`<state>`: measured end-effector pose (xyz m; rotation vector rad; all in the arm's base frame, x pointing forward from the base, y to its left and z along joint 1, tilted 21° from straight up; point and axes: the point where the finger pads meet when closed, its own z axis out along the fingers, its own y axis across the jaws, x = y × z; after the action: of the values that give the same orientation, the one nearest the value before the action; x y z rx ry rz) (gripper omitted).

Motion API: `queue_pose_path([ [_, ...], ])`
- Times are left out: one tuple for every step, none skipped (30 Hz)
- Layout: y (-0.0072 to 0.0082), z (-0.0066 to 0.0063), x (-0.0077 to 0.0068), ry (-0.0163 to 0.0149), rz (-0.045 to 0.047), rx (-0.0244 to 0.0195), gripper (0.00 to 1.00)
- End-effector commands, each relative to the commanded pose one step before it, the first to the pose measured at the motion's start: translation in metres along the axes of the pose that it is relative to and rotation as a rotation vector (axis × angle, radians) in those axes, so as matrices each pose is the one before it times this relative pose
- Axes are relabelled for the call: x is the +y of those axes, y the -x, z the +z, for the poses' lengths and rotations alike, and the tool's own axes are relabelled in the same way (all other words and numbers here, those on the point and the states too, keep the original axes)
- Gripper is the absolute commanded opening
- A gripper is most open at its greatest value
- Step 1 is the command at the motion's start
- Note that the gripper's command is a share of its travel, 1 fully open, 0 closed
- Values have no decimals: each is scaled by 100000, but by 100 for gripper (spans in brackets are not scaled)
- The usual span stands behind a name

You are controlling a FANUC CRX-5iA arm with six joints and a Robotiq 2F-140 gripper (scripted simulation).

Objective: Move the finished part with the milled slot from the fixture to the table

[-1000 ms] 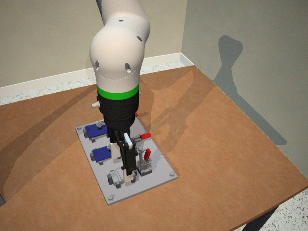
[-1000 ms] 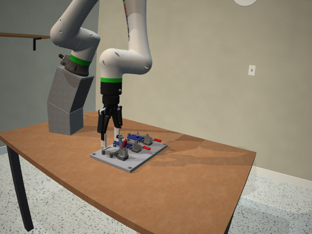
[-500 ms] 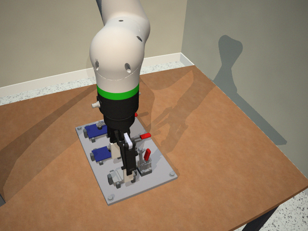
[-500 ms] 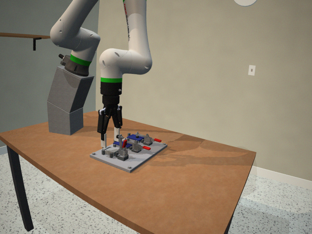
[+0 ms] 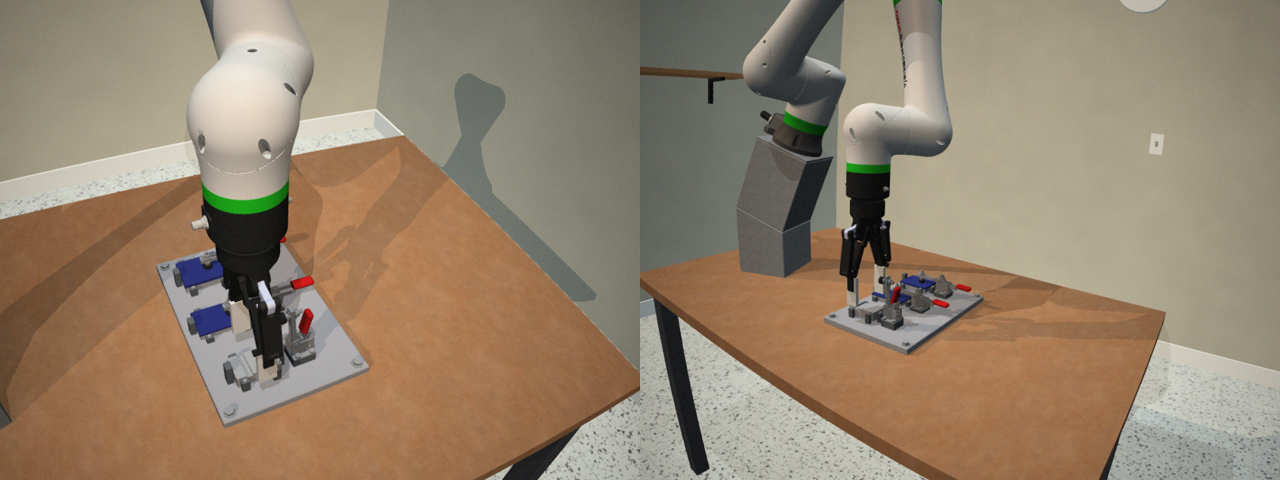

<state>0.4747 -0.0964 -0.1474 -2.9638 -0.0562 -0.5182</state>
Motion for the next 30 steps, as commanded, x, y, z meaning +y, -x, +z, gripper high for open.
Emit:
queue_pose_path([
  [-13, 370, 16, 11, -7, 28, 58],
  [0, 146, 1, 1, 0, 0, 58],
  [0, 150, 1, 0, 0, 0, 58],
  [-1, 153, 0, -1, 0, 0, 58],
  [0, 155, 1, 1, 0, 0, 58],
  [0, 156, 1, 0, 0, 0, 58],
  [-1, 155, 0, -1, 0, 0, 58],
  [0, 154, 1, 1, 0, 0, 58],
  [0, 151, 1, 0, 0, 0, 58],
  [0, 0, 0, 0, 0, 0, 58],
  [0, 0, 0, 0, 0, 0, 58],
  [-1, 146, 0, -1, 0, 0, 58],
  [0, 141, 1, 0, 0, 0, 58],
  [0, 135, 1, 1, 0, 0, 58],
  [-1, 128, 0, -1, 0, 0, 58],
  [0, 120, 0, 0, 0, 0, 58],
  [0, 111, 1, 0, 0, 0, 58],
  [0, 101, 1, 1, 0, 0, 58],
  [-1, 91, 0, -1, 0, 0, 58],
  [0, 80, 0, 0, 0, 0, 58],
  [0, 70, 0, 0, 0, 0, 58],
  [0, 59, 0, 0, 0, 0, 58],
  [0, 49, 0, 0, 0, 0, 58],
  [0, 38, 0, 0, 0, 0, 58],
  [0, 29, 0, 0, 0, 0, 58],
  [0, 20, 0, 0, 0, 0, 58],
  [0, 0, 0, 0, 0, 0, 58],
  [0, 0, 0, 0, 0, 0, 58],
  [0, 13, 0, 0, 0, 0, 58],
  [0, 7, 0, 0, 0, 0, 58],
])
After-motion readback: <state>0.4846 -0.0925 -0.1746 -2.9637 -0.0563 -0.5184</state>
